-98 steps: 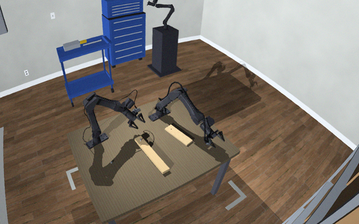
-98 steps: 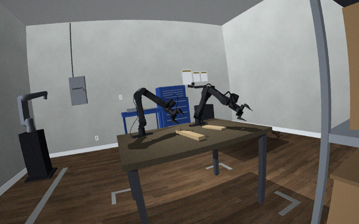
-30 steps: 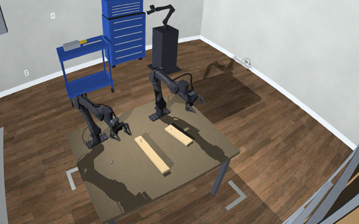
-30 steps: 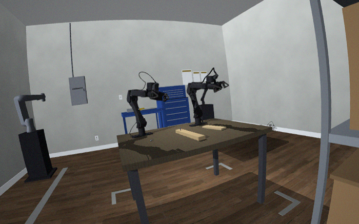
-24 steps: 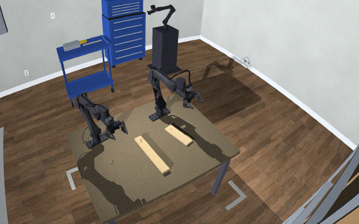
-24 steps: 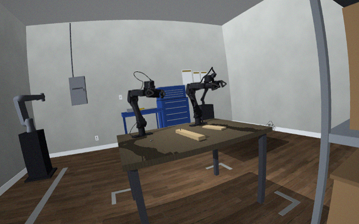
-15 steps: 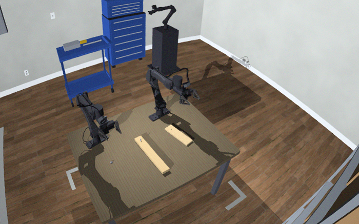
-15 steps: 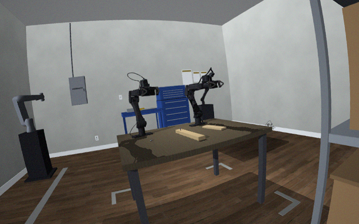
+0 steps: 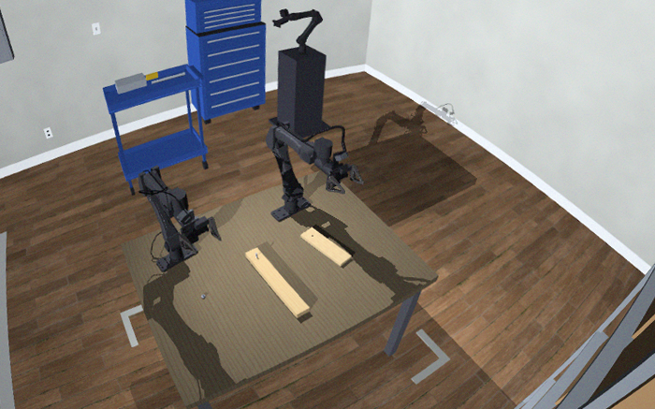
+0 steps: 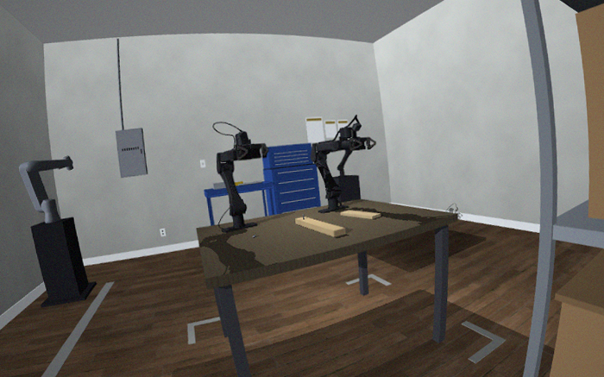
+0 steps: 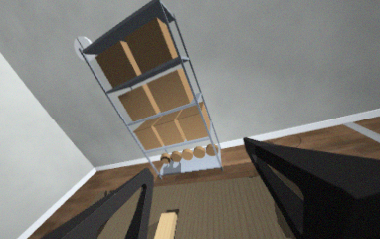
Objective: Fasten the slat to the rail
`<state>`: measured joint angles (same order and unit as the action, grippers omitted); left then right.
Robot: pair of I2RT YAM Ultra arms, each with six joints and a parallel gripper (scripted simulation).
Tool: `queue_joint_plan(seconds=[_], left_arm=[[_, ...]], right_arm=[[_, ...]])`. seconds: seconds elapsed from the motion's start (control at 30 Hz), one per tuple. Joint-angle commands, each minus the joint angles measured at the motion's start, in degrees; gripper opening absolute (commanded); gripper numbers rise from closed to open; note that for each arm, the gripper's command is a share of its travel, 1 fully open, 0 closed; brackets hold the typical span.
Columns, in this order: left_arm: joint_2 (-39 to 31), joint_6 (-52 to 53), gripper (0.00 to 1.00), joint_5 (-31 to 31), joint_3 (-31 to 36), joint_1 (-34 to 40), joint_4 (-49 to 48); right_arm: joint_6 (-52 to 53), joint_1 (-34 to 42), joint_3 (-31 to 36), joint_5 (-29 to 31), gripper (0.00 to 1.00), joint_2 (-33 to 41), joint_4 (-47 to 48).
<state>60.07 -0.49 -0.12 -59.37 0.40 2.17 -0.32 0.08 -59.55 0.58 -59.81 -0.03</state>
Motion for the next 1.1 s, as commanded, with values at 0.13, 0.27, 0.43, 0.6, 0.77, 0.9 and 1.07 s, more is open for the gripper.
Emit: queue_joint_plan(seconds=[0.13,0.27,0.43,0.6,0.77,0.9,1.07], left_arm=[[1.87,-2.20,1.00,0.35,1.54,1.55,6.23],[2.32,-2.61,1.00,0.40,1.21,1.81,7.35],[3.00,-3.53,1.00,0.38,2.48,2.44,10.70],[3.70,-4.49,1.00,0.36,3.22,3.10,13.95],[4.34,-5.27,1.00,0.37,3.80,3.62,16.54],[4.88,-5.87,1.00,0.40,4.19,4.02,18.49],[5.59,-6.85,1.00,0.38,4.96,4.69,21.91]], right_arm=[[0.31,-0.07,-0.74,-0.57,1.00,-0.05,0.31],[0.31,-0.07,-0.74,-0.57,1.00,-0.05,0.31],[0.31,-0.07,-0.74,-0.57,1.00,-0.05,0.31],[0.31,-0.07,-0.74,-0.57,1.00,-0.05,0.31],[0.31,-0.07,-0.74,-0.57,1.00,-0.05,0.31],[0.31,-0.07,-0.74,-0.57,1.00,-0.05,0.31],[0.31,-0.07,-0.74,-0.57,1.00,-0.05,0.31]])
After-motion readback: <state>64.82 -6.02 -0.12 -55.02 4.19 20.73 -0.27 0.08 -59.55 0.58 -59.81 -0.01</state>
